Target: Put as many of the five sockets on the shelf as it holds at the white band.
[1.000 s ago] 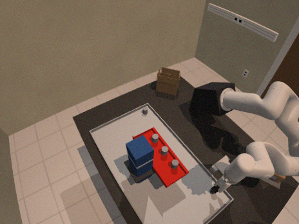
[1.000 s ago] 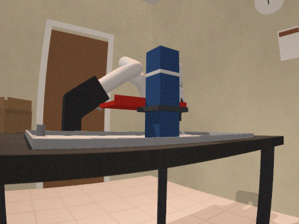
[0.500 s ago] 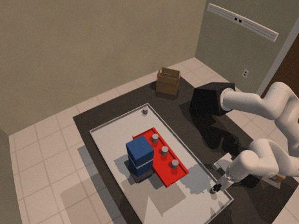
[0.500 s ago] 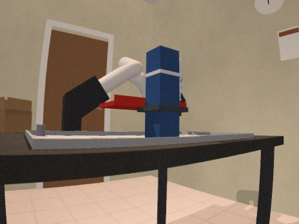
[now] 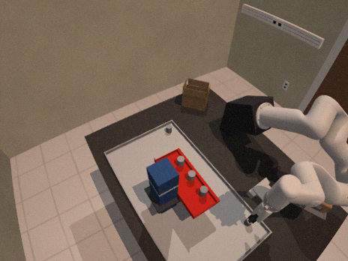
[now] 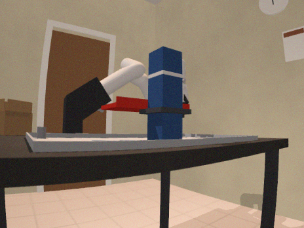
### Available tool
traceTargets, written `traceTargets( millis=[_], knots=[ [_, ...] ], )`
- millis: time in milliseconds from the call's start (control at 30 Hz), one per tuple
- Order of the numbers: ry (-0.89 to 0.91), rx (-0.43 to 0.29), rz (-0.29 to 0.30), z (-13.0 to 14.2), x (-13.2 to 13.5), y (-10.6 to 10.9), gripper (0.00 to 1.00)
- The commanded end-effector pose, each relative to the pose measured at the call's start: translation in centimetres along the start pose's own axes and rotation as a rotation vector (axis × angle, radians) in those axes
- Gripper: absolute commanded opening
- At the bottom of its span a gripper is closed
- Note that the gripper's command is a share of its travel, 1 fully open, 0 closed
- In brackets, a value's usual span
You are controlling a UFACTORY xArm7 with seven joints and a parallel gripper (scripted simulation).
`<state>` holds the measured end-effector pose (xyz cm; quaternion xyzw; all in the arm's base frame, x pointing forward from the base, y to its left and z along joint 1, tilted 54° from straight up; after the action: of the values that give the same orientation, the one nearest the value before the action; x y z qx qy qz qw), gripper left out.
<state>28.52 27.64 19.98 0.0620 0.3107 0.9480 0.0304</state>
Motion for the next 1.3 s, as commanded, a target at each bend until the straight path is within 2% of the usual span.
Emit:
traceTargets(
  millis=[0, 133, 233, 500, 567, 733, 867, 1033, 1267],
  knots=[
    [0.0, -0.002, -0.003, 0.0, 0.0, 0.1, 0.52],
    [0.0, -0.002, -0.003, 0.0, 0.2, 0.6, 0.52],
    [0.0, -0.002, -0.003, -0.1, 0.7, 1.8, 0.52],
    [0.0, -0.002, -0.003, -0.7, 3.5, 7.7, 0.52],
    [0.0, -0.002, -0.003, -0.7, 3.5, 7.7, 0.52],
    [0.0, -0.002, -0.003, -1.1, 5.2, 11.4, 0.52],
    [0.0, -0.002, -0.003, -1.3, 6.2, 13.6, 0.52],
    [0.0, -0.002, -0.003, -1.4, 6.8, 14.8, 0.52],
    [0.0, -0.002, -0.003, -1.5, 6.8, 14.9, 0.52]
  ],
)
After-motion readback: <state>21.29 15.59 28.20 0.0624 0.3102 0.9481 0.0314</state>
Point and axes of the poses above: the point where the finger pads meet when closed, its own y axis back along the fingers, its own x axis across the jaws, z = x × y, the point moved 2 cm from there along y, back along the fingers, and after that the axes turned 12 degrees about -y, right-handed, at the moved point
